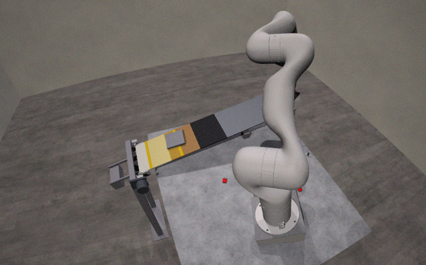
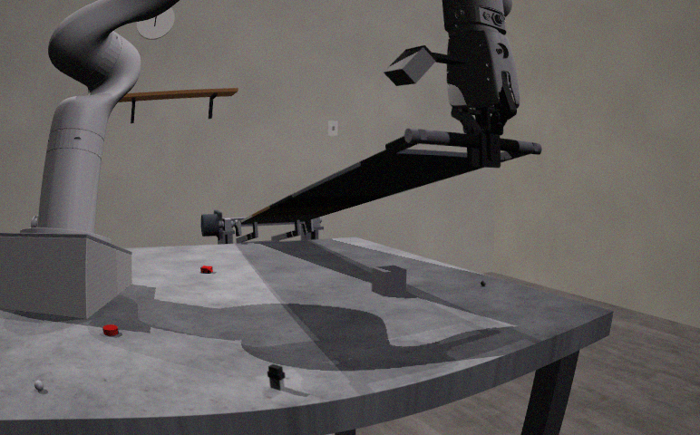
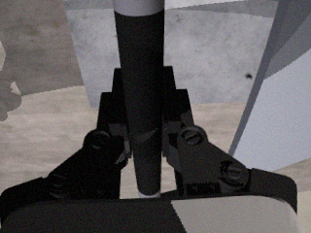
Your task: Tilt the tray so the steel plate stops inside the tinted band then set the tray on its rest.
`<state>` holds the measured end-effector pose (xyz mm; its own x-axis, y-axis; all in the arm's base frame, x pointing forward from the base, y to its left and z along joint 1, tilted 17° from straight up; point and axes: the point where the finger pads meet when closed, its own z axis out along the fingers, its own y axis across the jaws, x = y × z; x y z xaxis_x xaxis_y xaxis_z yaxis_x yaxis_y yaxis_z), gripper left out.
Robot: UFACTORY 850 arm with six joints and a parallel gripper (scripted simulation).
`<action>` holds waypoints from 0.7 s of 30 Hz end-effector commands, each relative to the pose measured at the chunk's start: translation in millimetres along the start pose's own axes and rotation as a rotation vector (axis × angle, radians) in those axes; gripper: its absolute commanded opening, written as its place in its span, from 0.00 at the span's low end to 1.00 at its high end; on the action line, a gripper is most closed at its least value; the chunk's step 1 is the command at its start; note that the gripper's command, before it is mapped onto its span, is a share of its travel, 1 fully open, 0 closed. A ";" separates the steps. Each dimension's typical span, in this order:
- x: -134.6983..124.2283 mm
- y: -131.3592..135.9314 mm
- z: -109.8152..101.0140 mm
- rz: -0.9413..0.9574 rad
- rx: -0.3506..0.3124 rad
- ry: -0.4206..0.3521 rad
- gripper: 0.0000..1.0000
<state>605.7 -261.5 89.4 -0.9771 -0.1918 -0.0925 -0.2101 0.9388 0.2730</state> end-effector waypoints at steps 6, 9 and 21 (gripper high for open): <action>-0.9 -8.3 37.7 -0.001 0.003 -0.004 0.00; -0.9 -8.3 37.7 -0.001 0.003 -0.004 0.00; -0.9 -9.3 43.4 -0.001 0.003 -0.004 0.00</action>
<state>609.0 -256.9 44.8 -0.9769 -0.1920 -0.0942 -0.2108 0.9388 0.2724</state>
